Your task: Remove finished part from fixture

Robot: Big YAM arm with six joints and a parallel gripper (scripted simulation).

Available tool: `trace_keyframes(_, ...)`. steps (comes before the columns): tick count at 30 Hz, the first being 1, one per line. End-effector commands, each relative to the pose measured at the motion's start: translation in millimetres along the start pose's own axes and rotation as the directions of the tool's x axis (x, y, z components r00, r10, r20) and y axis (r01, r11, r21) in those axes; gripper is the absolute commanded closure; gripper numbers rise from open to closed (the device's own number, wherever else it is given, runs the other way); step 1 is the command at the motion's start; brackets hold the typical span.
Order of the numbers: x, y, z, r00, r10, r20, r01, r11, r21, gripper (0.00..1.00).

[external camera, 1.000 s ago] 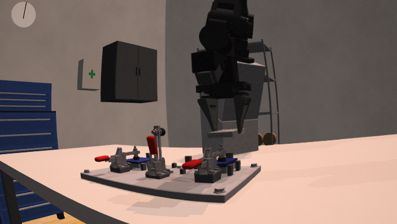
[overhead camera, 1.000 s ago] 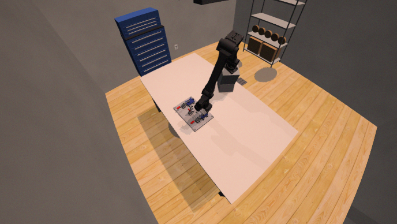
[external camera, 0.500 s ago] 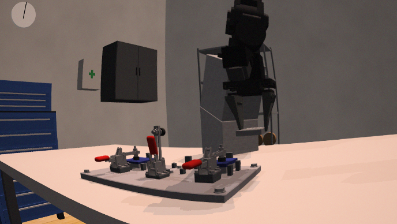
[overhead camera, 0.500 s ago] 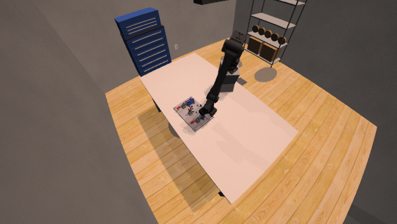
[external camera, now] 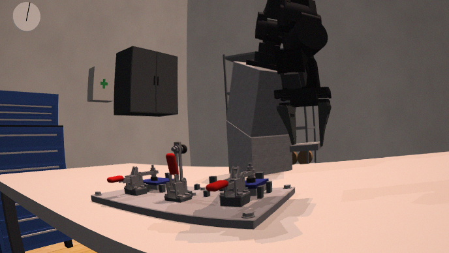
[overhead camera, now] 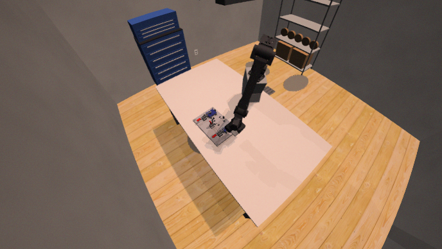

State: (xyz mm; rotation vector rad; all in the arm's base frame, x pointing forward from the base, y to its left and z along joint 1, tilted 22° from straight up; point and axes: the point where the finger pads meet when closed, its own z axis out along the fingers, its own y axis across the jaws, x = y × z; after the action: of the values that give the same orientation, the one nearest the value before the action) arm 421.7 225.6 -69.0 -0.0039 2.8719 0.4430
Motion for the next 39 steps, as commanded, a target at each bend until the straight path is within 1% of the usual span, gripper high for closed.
trace_keyframes(1,-18,25,-16.1,0.999,0.005,0.043,-0.004,1.000,-0.026,1.00)
trace_keyframes(5,-18,31,-16.3,0.999,0.005,0.045,-0.003,1.000,-0.028,1.00)
trace_keyframes(8,-23,26,-17.8,0.998,0.021,0.052,-0.020,1.000,-0.024,1.00)
trace_keyframes(10,-21,30,-17.3,0.999,0.015,0.048,-0.014,1.000,-0.028,1.00)
trace_keyframes(21,-20,34,-16.8,0.999,0.008,0.048,-0.007,1.000,-0.030,1.00)
trace_keyframes(39,-23,35,-17.1,0.998,0.013,0.054,-0.011,0.999,-0.031,1.00)
